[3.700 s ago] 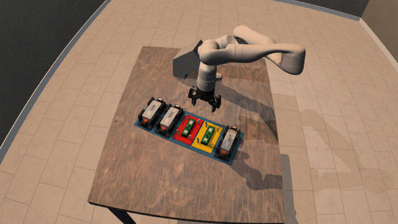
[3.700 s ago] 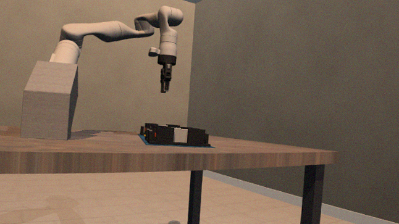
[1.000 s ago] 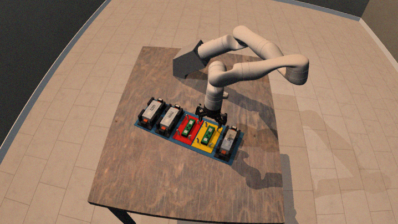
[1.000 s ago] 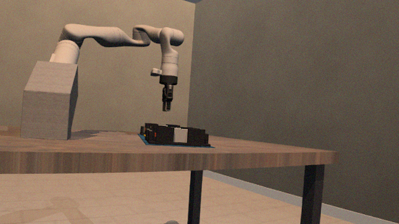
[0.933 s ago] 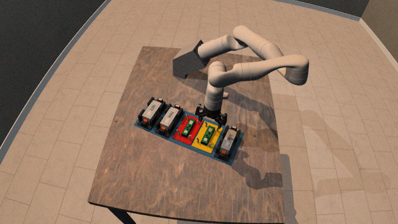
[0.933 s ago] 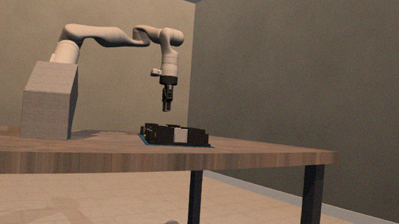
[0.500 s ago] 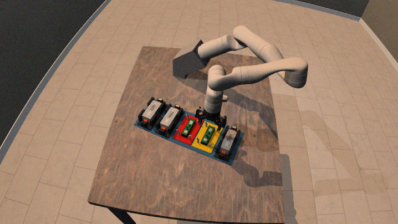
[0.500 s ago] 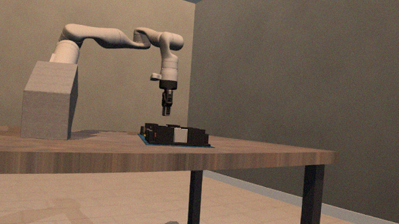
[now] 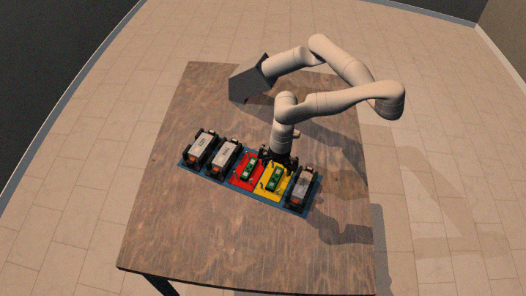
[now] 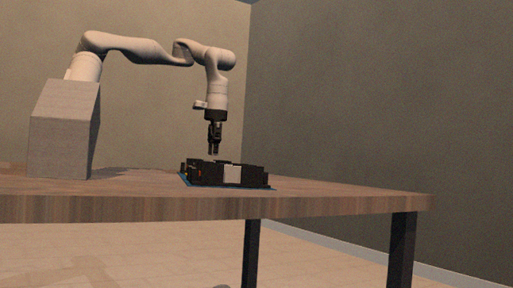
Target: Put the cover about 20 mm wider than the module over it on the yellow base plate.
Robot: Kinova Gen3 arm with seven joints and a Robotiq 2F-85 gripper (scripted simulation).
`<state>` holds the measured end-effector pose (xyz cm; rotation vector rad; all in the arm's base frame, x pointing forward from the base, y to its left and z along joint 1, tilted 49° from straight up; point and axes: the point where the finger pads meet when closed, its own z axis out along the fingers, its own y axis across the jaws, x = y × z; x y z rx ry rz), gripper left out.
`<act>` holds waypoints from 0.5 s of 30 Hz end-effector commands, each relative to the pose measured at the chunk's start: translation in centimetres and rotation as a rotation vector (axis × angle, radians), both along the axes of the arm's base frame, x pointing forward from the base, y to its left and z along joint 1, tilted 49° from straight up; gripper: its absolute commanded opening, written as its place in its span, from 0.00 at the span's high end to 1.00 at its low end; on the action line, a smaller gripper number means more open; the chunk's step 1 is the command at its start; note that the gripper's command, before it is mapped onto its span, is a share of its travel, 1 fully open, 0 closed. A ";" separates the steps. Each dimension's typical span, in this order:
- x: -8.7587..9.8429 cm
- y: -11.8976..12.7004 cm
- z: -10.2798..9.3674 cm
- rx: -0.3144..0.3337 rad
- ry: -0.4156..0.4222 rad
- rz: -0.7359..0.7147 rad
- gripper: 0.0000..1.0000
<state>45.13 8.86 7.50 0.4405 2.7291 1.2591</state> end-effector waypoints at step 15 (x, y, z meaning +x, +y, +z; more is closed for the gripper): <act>0.3 0.7 -0.6 0.000 -0.001 -0.001 0.00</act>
